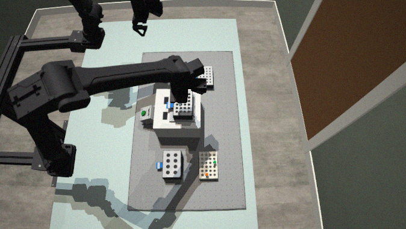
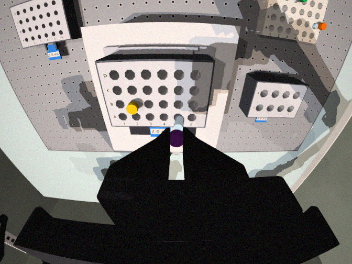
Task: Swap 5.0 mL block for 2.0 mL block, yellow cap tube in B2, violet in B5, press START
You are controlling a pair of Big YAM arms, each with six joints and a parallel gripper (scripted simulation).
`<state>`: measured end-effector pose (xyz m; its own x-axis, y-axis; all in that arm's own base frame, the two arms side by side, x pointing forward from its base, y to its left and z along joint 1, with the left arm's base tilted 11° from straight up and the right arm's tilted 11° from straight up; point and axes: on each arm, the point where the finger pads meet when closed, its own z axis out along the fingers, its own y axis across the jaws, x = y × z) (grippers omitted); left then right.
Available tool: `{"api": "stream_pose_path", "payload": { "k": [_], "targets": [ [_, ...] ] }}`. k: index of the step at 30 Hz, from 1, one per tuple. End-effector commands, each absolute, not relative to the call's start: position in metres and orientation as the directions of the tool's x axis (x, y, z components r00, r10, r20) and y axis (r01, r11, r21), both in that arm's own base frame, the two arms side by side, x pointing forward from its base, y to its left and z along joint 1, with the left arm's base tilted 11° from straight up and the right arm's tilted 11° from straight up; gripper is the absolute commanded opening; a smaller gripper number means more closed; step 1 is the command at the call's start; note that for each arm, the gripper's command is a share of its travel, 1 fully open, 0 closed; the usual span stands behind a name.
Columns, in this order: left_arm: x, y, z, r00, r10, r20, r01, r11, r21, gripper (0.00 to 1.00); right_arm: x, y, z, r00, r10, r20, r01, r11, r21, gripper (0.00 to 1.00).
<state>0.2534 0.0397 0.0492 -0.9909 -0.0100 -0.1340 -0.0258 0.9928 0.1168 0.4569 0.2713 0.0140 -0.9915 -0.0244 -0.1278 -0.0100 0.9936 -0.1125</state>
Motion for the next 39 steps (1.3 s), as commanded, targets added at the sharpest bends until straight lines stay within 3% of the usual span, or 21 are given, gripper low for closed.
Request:
{"api": "stream_pose_path", "payload": {
  "k": [1, 39],
  "targets": [
    [0.268, 0.04, 0.062, -0.986, 0.002, -0.164, -0.018, 0.993, 0.117, 1.0, 0.478, 0.281, 0.013, -0.987, -0.032, -0.159, -0.016, 0.995, -0.1, 0.09],
    [0.268, 0.04, 0.062, -0.987, 0.001, -0.163, -0.018, 0.993, 0.116, 1.0, 0.478, 0.289, 0.006, -0.985, -0.043, -0.166, -0.028, 0.995, -0.093, 0.09]
  ]
}}
